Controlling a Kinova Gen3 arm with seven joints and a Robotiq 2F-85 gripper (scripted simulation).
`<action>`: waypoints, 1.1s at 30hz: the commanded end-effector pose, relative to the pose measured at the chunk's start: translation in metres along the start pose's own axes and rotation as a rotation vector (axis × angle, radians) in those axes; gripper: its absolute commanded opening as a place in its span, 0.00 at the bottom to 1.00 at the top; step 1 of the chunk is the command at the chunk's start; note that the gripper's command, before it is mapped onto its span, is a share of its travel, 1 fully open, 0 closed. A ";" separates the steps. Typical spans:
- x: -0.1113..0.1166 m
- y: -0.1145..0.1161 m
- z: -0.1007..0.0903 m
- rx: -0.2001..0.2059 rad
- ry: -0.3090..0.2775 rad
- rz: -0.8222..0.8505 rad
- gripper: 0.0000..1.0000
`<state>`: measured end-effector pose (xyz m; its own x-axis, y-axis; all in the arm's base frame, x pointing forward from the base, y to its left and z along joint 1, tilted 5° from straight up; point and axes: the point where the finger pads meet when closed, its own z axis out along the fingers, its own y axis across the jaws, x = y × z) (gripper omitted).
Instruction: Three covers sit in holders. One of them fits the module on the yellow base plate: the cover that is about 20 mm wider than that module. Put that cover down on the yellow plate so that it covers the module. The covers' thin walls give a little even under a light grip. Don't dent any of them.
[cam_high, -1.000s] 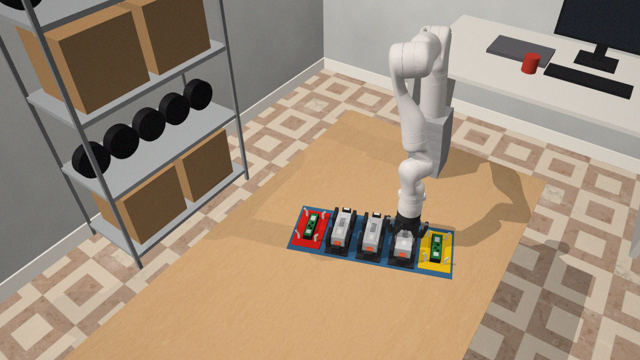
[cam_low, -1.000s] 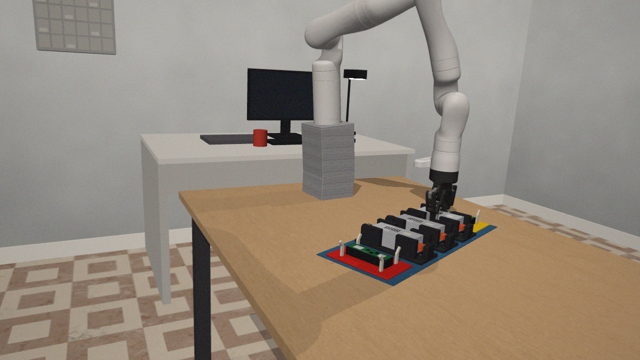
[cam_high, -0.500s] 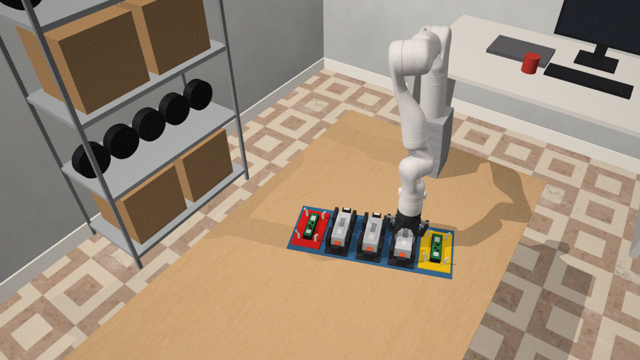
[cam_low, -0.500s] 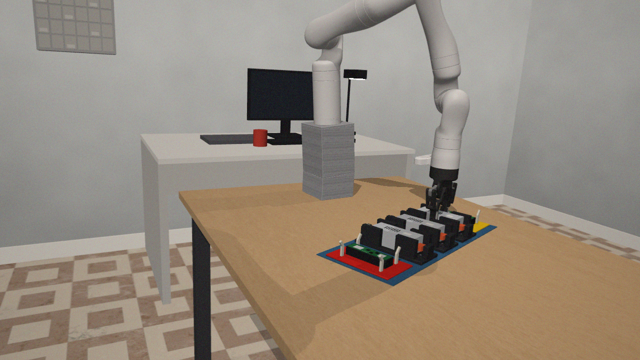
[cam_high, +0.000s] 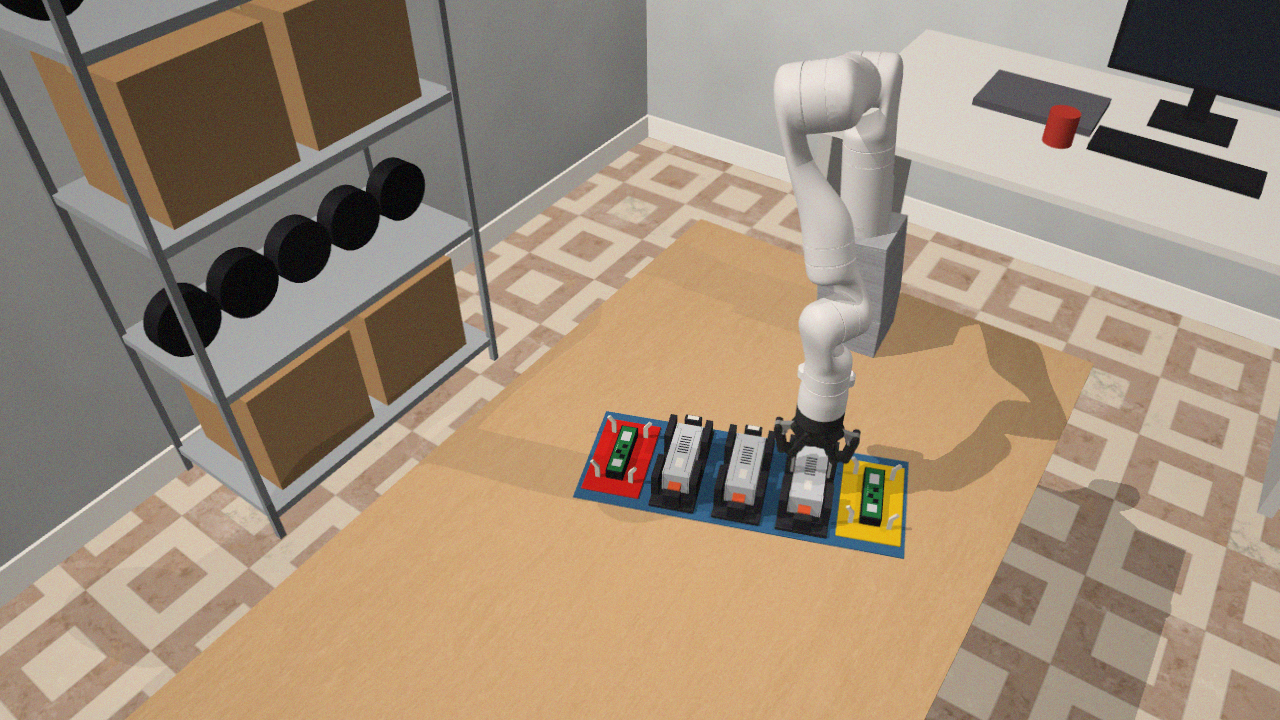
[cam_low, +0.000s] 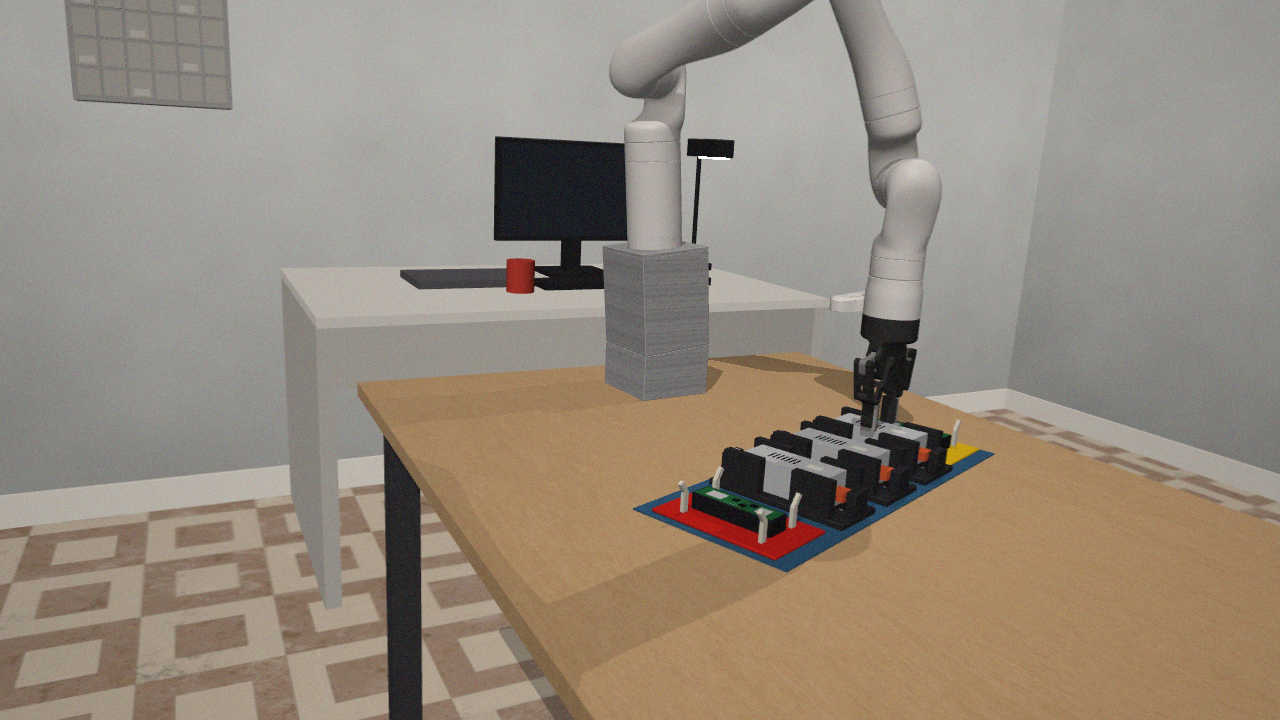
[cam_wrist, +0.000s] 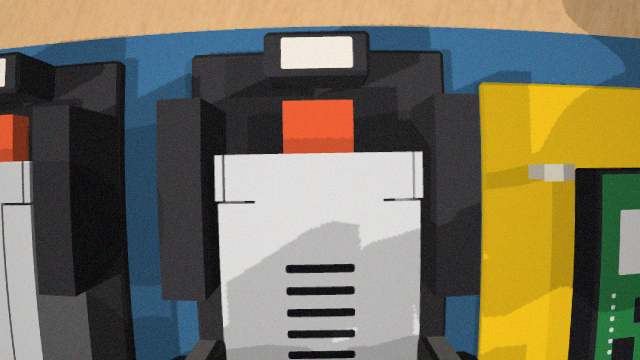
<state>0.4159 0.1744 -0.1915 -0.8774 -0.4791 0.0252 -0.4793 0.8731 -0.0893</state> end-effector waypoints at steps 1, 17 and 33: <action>-0.001 0.000 -0.008 0.000 -0.003 0.000 0.00; -0.001 0.000 -0.029 0.000 -0.002 0.000 0.01; -0.001 0.000 -0.029 0.000 -0.002 0.000 0.00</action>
<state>0.4155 0.1770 -0.1634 -0.8774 -0.4791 0.0246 -0.4793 0.8731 -0.0892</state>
